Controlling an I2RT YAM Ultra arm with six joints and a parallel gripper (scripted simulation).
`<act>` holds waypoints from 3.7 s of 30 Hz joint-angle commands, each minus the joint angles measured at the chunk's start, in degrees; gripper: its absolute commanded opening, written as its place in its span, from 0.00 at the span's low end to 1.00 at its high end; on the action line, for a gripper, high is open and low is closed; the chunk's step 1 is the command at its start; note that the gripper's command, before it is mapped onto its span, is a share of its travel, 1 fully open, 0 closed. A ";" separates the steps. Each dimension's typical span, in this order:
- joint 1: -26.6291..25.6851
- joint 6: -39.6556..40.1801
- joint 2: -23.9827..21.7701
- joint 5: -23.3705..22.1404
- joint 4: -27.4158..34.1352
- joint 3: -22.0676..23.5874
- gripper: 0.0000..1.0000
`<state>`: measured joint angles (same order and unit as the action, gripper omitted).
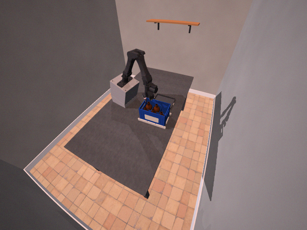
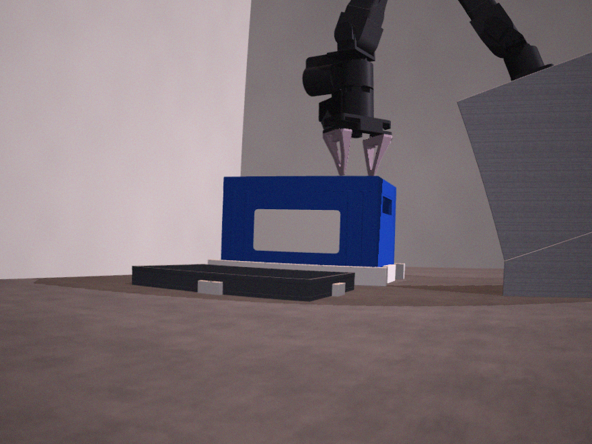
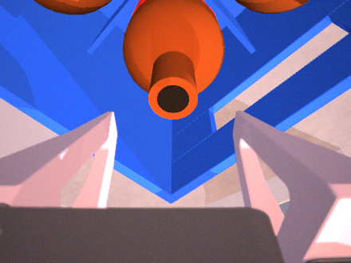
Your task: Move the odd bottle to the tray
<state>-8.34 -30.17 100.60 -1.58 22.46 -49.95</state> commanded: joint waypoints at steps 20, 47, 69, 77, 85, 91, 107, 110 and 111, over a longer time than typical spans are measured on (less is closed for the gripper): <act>-0.37 0.27 -0.03 0.67 0.82 -2.55 0.61; -0.36 0.26 -0.04 0.67 0.56 -2.55 0.61; -0.37 0.27 -0.09 0.67 0.53 -2.54 0.61; -0.59 0.36 -1.17 0.66 -0.35 -0.33 0.61; -0.75 0.36 -1.37 0.66 -0.65 -0.72 0.61; -0.75 0.36 -1.37 0.66 -0.65 -0.72 0.61; -0.75 0.35 -1.36 0.66 -0.59 -0.72 0.61; -0.75 0.35 -1.36 0.66 -0.59 -0.72 0.61; -0.75 0.35 -1.36 0.66 -0.59 -0.72 0.61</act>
<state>-8.34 -30.04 100.99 -1.58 22.46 -50.48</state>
